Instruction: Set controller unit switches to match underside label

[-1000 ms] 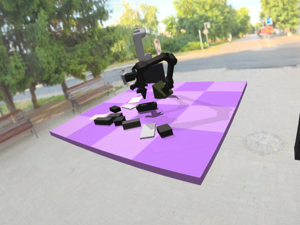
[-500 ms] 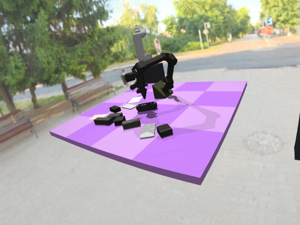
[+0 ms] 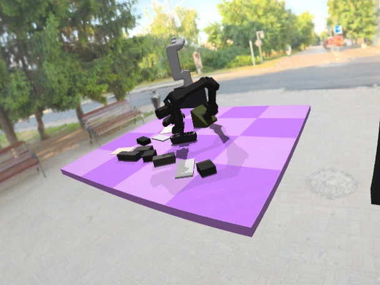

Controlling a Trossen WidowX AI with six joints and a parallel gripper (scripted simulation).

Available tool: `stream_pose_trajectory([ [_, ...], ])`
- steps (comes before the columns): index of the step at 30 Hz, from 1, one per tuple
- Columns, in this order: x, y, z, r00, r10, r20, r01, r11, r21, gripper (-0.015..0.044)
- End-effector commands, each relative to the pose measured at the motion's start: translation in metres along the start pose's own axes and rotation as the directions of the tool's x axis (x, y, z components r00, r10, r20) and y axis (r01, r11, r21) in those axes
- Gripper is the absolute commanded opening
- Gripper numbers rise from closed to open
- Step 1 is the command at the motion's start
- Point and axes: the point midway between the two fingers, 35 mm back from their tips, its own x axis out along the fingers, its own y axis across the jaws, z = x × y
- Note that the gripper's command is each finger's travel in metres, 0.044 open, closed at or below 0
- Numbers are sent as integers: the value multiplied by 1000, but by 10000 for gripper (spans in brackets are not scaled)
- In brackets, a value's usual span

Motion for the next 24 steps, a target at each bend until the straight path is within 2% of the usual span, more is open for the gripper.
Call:
stream_pose_trajectory([
  [1,1,0,3,1000,1,7,-1,1000,10,0],
  [24,42,10,3,1000,2,6,-3,1000,10,0],
])
